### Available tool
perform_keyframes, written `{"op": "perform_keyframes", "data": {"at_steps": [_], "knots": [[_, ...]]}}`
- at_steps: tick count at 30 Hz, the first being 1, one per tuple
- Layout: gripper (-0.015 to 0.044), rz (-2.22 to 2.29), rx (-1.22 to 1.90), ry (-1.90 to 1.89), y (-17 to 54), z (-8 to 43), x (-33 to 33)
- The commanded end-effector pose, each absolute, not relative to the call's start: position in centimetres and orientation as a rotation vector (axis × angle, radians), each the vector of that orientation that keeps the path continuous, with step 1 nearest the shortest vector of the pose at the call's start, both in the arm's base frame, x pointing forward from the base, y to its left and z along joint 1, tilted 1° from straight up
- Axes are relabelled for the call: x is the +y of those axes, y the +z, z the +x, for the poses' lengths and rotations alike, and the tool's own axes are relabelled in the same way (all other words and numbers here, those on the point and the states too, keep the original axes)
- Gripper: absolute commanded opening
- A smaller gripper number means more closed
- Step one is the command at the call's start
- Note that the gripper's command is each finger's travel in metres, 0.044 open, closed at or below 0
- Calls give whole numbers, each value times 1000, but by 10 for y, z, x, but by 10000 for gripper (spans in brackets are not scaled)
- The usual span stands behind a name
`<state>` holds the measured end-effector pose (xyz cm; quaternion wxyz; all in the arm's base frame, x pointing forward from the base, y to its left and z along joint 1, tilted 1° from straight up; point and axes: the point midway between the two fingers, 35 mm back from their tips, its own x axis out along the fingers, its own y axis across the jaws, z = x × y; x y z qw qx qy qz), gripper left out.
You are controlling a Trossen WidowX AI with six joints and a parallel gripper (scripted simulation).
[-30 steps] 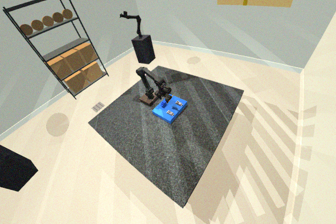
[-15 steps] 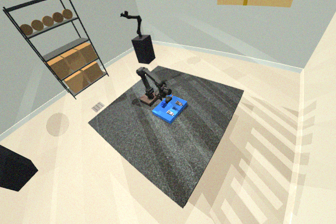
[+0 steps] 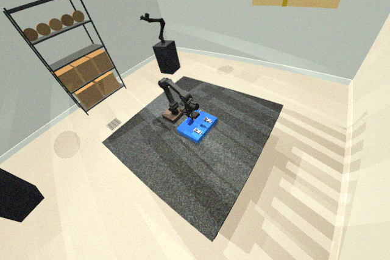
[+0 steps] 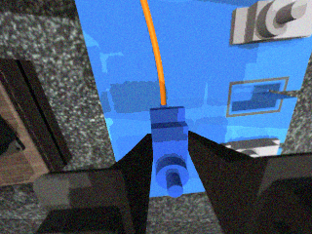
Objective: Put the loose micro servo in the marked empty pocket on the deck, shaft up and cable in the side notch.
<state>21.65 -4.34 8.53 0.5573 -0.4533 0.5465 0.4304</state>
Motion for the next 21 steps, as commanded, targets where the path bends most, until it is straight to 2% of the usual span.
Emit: {"op": "perform_keyframes", "data": {"at_steps": [1, 7, 21], "knots": [[0, -1071, 1285, 1021, 89, 217, -43], [0, -1072, 1285, 1022, 114, 211, -41], [0, -1072, 1285, 1022, 115, 212, -42]]}}
